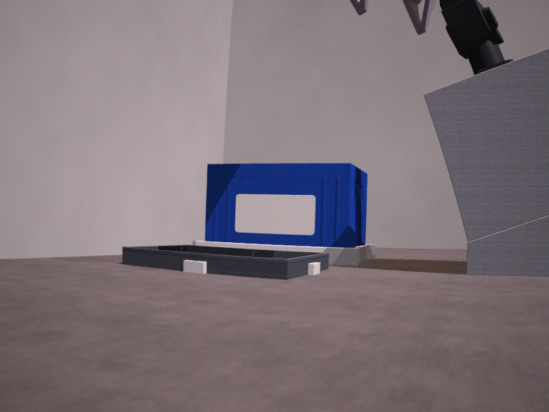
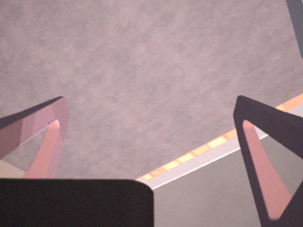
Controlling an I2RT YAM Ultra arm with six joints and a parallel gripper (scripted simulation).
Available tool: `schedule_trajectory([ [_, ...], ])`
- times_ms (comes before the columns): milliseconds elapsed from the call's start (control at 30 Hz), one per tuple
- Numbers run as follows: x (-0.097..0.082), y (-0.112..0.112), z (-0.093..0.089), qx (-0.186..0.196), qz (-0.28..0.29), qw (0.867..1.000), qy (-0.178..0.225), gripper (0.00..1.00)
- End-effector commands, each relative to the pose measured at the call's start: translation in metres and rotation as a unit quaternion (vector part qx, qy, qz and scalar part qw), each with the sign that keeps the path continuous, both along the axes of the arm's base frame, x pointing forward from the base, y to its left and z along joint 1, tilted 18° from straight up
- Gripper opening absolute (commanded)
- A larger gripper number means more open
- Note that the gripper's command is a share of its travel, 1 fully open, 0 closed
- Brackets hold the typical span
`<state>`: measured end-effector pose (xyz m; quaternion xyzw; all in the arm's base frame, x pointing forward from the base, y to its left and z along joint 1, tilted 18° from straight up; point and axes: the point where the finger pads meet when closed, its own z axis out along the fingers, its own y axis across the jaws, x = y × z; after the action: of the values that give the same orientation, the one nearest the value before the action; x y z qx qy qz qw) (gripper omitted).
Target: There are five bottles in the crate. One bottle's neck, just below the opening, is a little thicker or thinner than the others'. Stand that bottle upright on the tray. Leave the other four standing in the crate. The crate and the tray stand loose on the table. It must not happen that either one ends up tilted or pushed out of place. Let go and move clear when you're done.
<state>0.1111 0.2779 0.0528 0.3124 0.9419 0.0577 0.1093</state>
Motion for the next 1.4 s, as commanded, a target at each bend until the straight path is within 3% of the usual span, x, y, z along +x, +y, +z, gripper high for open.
schedule_trajectory([
  [0,0.0,0.002,0.002,0.005,0.001,1.0,-0.001,1.0],
  [567,0.0,0.002,0.003,0.005,0.001,1.0,-0.001,1.0],
  [767,0.013,0.008,0.003,0.014,-0.02,1.0,0.002,1.0],
  [900,0.036,0.005,0.004,0.023,-0.06,0.998,0.006,1.0],
  [1033,0.076,-0.005,0.005,0.036,-0.126,0.991,0.013,1.0],
  [1100,0.076,-0.005,0.005,0.036,-0.126,0.991,0.013,1.0],
  [1233,0.128,-0.027,0.007,0.054,-0.212,0.976,0.019,1.0],
  [1267,0.13,-0.028,0.007,0.055,-0.215,0.975,0.019,1.0],
  [1333,0.156,-0.046,0.007,0.063,-0.262,0.963,0.023,1.0],
  [1367,0.159,-0.048,0.007,0.064,-0.266,0.962,0.023,1.0],
])
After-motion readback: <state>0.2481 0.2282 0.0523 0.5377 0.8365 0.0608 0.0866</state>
